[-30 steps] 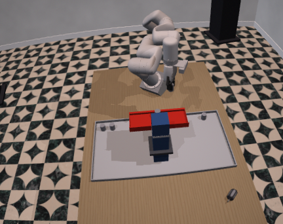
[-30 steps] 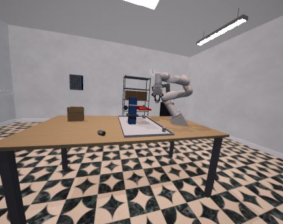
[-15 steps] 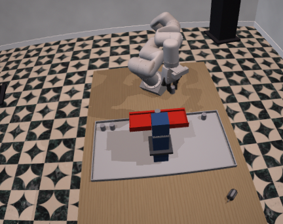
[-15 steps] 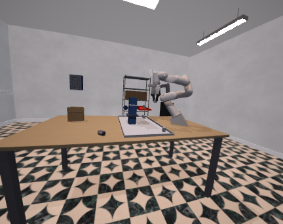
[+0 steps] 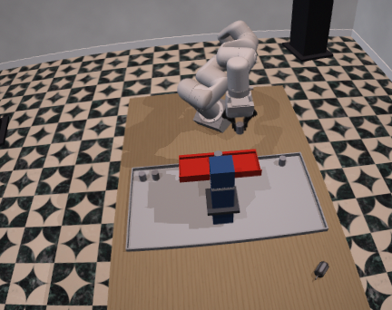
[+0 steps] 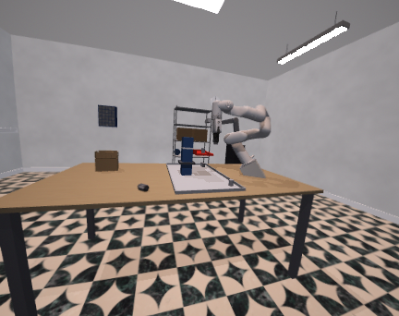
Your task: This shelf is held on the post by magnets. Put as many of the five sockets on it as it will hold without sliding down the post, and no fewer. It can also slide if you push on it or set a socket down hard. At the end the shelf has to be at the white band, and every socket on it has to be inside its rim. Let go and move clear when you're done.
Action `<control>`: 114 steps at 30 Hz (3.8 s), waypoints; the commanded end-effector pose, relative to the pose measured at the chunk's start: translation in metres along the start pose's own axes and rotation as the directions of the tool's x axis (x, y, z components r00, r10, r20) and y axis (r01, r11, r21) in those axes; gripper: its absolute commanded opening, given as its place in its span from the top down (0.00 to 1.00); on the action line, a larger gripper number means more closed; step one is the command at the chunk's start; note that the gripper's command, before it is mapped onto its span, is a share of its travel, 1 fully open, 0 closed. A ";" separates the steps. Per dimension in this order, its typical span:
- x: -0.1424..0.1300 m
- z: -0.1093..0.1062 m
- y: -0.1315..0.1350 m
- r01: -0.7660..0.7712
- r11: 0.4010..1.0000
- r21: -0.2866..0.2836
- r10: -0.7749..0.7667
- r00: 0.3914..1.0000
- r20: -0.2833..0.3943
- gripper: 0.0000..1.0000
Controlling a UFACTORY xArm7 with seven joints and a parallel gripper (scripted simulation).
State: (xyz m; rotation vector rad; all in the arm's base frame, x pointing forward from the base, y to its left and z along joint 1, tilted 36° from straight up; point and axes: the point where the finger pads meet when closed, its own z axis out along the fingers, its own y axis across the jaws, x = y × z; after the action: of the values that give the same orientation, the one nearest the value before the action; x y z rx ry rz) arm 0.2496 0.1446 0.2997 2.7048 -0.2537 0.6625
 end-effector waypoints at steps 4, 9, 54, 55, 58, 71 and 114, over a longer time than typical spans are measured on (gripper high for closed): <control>0.017 -0.001 -0.001 -0.333 0.943 -0.001 0.333 0.943 -0.007 1.00; 0.026 -0.001 -0.001 -0.499 0.867 -0.001 0.499 0.867 -0.011 1.00; 0.070 0.009 0.004 -0.973 0.229 0.013 0.973 0.228 -0.044 1.00; 0.070 0.012 0.004 -0.973 0.229 0.013 0.973 0.228 -0.044 1.00; 0.070 0.014 0.004 -0.973 0.229 0.013 0.973 0.228 -0.044 1.00; 0.071 0.035 0.005 -0.973 0.229 0.013 0.973 0.228 -0.044 1.00; 0.071 0.058 0.006 -0.973 0.229 0.013 0.973 0.228 -0.044 1.00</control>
State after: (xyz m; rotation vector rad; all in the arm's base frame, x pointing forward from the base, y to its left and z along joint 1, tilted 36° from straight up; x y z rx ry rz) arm 0.3340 0.1111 0.2871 2.1481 -2.0742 0.9684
